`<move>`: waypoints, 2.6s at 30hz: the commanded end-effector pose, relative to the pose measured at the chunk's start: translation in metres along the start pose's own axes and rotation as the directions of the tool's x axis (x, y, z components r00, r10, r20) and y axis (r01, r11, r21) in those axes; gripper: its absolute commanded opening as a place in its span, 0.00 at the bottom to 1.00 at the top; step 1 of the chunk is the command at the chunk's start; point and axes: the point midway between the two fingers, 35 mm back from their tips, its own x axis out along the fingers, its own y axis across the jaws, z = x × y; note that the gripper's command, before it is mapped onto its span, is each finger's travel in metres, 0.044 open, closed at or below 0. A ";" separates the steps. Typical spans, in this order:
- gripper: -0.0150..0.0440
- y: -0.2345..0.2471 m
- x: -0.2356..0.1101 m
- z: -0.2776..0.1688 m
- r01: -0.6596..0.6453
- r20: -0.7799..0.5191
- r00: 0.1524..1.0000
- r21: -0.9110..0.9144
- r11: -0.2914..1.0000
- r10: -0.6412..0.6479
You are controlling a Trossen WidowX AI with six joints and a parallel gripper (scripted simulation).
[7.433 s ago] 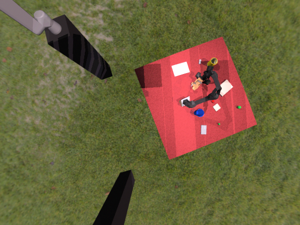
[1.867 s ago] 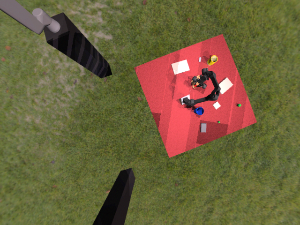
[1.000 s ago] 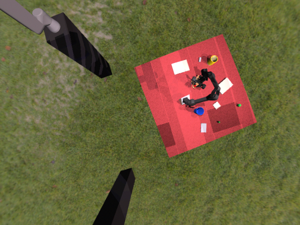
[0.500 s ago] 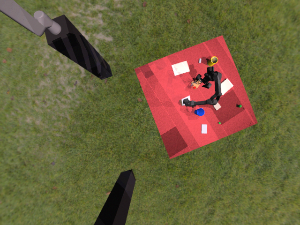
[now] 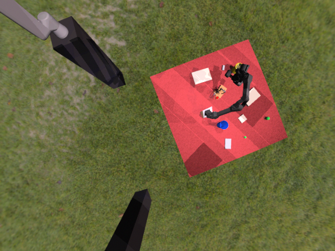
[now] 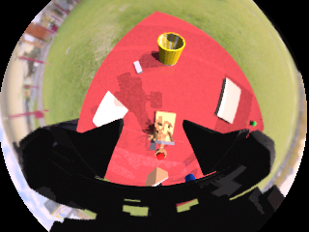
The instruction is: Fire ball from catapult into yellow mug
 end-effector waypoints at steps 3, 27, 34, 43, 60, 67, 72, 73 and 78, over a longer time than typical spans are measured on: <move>1.00 -0.003 -0.004 0.062 0.014 0.181 0.983 -0.012 1.000 -0.012; 1.00 -0.023 -0.033 0.167 0.101 0.506 0.857 0.025 0.995 -0.100; 0.96 -0.023 -0.033 0.167 0.101 0.506 0.857 0.025 0.995 -0.100; 0.56 -0.023 -0.033 0.167 0.101 0.506 0.857 0.025 0.995 -0.100; 0.25 -0.020 -0.031 0.164 0.110 0.499 0.861 0.009 0.994 -0.100; 0.25 0.007 -0.015 0.136 0.197 0.426 0.898 -0.158 0.968 -0.113; 0.25 0.025 -0.003 0.111 0.251 0.371 0.919 -0.293 0.922 -0.132; 0.25 0.029 -0.001 0.106 0.261 0.361 0.923 -0.321 0.910 -0.137; 0.25 0.044 0.009 0.080 0.299 0.308 0.937 -0.457 0.838 -0.166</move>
